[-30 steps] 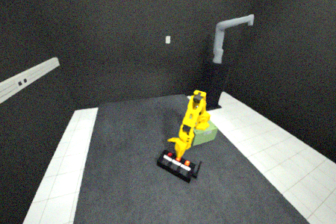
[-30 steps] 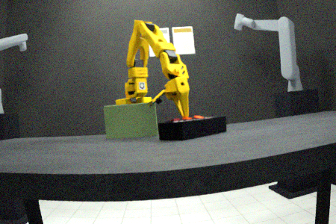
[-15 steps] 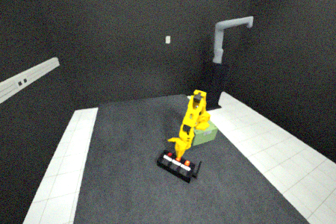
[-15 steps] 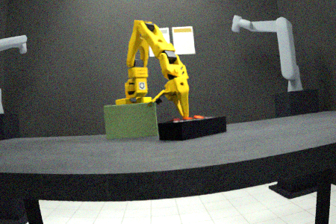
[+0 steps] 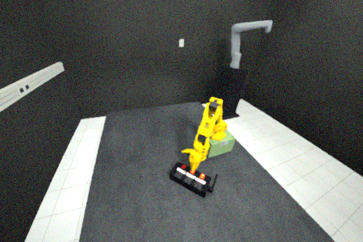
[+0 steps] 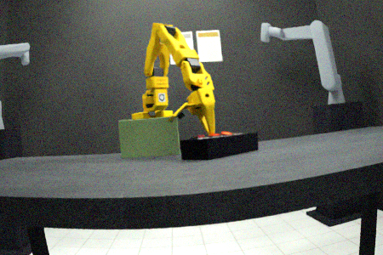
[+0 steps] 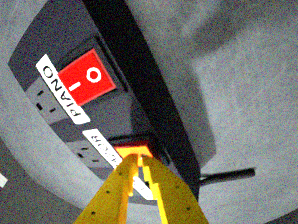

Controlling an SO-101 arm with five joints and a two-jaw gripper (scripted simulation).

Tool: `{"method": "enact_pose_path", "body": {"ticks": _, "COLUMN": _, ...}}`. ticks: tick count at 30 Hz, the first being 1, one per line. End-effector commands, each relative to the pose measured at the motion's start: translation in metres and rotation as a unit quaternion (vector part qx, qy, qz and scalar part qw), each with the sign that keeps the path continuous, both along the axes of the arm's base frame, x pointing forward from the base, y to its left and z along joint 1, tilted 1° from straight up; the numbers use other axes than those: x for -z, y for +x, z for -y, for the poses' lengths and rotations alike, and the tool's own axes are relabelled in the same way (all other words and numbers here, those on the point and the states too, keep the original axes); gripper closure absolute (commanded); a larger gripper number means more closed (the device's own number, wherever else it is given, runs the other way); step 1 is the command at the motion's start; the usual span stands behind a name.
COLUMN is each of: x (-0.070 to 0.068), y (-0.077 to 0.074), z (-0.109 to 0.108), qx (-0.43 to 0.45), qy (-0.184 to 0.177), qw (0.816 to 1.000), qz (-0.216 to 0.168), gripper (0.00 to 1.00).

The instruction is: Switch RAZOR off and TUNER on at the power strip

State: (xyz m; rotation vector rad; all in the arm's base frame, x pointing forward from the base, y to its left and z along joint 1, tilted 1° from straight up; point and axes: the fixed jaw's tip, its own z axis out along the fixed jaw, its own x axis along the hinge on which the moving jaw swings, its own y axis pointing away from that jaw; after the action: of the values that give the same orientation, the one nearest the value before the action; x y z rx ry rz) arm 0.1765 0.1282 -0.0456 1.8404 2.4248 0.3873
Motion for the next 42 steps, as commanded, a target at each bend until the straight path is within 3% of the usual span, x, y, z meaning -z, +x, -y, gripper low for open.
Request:
{"method": "enact_pose_path", "body": {"ticks": 1, "x": 0.043, "y": -0.048, "z": 0.029, "qx": -0.016, "qy": -0.077, "qw": 0.992, "qz": -0.099, "gripper": 1.0}}
{"method": "enact_pose_path", "body": {"ticks": 16, "x": 0.04, "y": -0.045, "z": 0.027, "qx": -0.016, "qy": -0.076, "qw": 0.992, "qz": -0.099, "gripper": 1.0}}
{"method": "enact_pose_path", "body": {"ticks": 26, "x": 0.021, "y": -0.026, "z": 0.014, "qx": -0.011, "qy": -0.076, "qw": 0.992, "qz": -0.1, "gripper": 1.0}}
{"method": "enact_pose_path", "body": {"ticks": 34, "x": -0.005, "y": -0.011, "z": 0.005, "qx": -0.006, "qy": -0.075, "qw": 0.992, "qz": -0.1, "gripper": 1.0}}
{"method": "enact_pose_path", "body": {"ticks": 42, "x": -0.011, "y": -0.009, "z": 0.004, "qx": -0.005, "qy": -0.075, "qw": 0.992, "qz": -0.1, "gripper": 1.0}}
